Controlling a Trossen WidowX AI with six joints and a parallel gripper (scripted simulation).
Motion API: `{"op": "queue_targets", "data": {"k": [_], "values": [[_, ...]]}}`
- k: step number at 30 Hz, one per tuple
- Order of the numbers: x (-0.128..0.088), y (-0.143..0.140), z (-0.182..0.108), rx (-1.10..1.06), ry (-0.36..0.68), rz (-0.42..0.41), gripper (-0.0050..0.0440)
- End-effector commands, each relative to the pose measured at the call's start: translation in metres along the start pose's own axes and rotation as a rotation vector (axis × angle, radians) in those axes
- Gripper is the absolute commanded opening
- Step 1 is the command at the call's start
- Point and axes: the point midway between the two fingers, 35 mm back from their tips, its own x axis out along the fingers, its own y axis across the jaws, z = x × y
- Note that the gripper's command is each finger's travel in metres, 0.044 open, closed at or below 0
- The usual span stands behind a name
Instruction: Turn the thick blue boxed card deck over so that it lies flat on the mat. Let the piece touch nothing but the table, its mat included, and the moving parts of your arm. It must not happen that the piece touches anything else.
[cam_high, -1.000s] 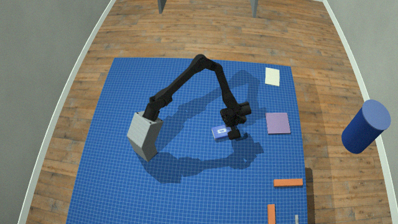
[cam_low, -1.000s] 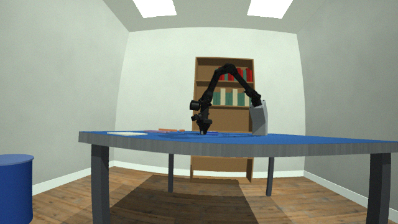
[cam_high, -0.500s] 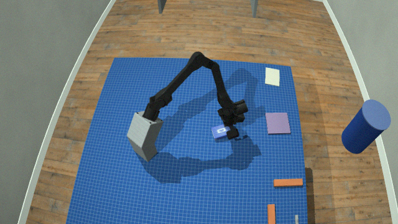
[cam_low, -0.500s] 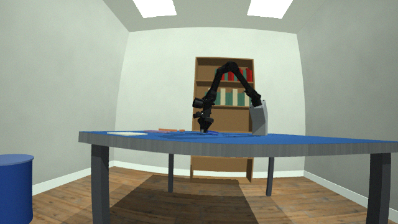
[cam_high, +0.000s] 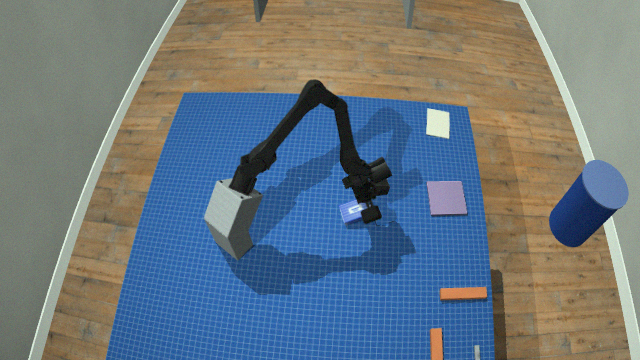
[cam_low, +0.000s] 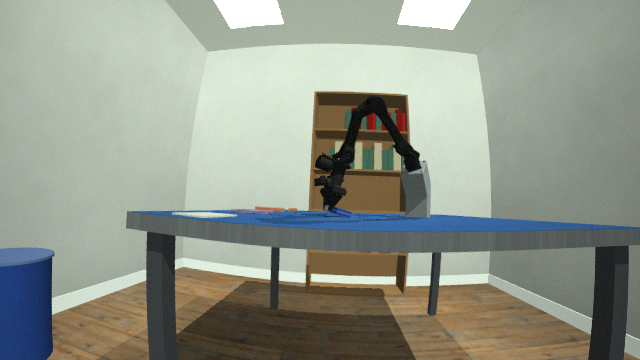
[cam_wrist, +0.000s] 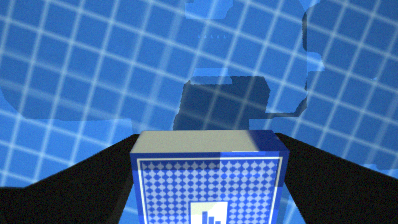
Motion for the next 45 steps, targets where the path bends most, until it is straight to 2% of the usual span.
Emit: {"op": "queue_targets", "data": {"k": [1, 5, 11, 16, 22, 24, 27, 33, 39, 45], "values": [[-0.008, 0.002, 0.007, -0.006, -0.065, -0.001, 0.0363], [-0.010, 0.002, 0.004, -0.004, -0.142, -0.001, 0.0363], [-0.020, 0.003, 0.002, -0.005, -0.155, 0.004, 0.0363], [-0.016, -0.001, -0.004, 0.003, -0.160, -0.004, 0.0363], [-0.017, 0.001, -0.009, 0.005, -0.258, 0.000, 0.0363], [-0.017, 0.001, -0.009, 0.005, -0.258, 0.000, 0.0363], [-0.030, 0.002, -0.006, -0.004, -0.285, 0.000, 0.0363], [-0.026, -0.002, -0.013, 0.007, -0.281, -0.004, 0.0363], [-0.028, 0.000, -0.016, 0.006, -0.378, 0.000, 0.0363], [-0.036, -0.002, -0.021, 0.009, -0.396, -0.005, 0.0363]]}}
